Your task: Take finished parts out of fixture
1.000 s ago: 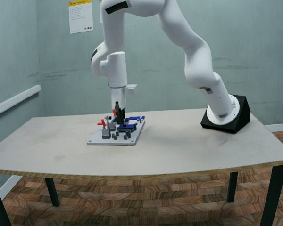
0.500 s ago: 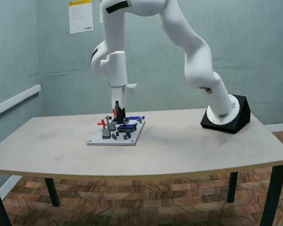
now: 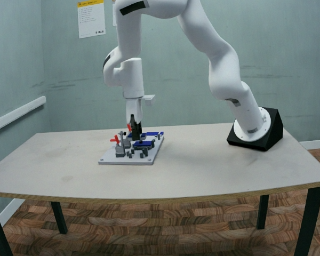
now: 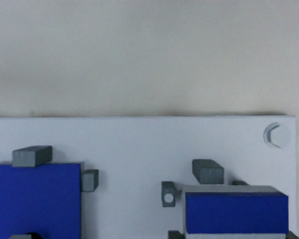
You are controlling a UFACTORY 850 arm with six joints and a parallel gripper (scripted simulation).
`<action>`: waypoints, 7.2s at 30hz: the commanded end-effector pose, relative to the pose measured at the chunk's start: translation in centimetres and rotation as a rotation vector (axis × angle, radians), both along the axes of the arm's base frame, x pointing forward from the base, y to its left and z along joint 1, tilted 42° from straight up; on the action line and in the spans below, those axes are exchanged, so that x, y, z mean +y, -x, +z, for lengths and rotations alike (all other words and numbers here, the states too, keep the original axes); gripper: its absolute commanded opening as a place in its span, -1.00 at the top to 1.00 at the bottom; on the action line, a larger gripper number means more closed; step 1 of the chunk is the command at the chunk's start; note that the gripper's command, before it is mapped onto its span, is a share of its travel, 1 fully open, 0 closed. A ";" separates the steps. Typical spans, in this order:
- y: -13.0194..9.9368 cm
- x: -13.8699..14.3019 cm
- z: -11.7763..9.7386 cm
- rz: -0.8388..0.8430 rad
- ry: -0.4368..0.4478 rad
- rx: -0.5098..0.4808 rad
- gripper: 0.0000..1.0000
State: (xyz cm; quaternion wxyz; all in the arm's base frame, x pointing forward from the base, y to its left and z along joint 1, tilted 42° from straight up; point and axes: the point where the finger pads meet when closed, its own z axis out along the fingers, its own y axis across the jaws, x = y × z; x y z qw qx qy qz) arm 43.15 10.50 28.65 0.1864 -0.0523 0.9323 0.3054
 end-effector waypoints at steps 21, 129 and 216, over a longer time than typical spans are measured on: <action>0.2 1.0 0.8 0.000 0.000 -0.001 1.00; 2.3 9.4 6.2 0.000 0.000 -0.001 1.00; -0.3 14.2 0.2 -0.001 0.000 -0.001 1.00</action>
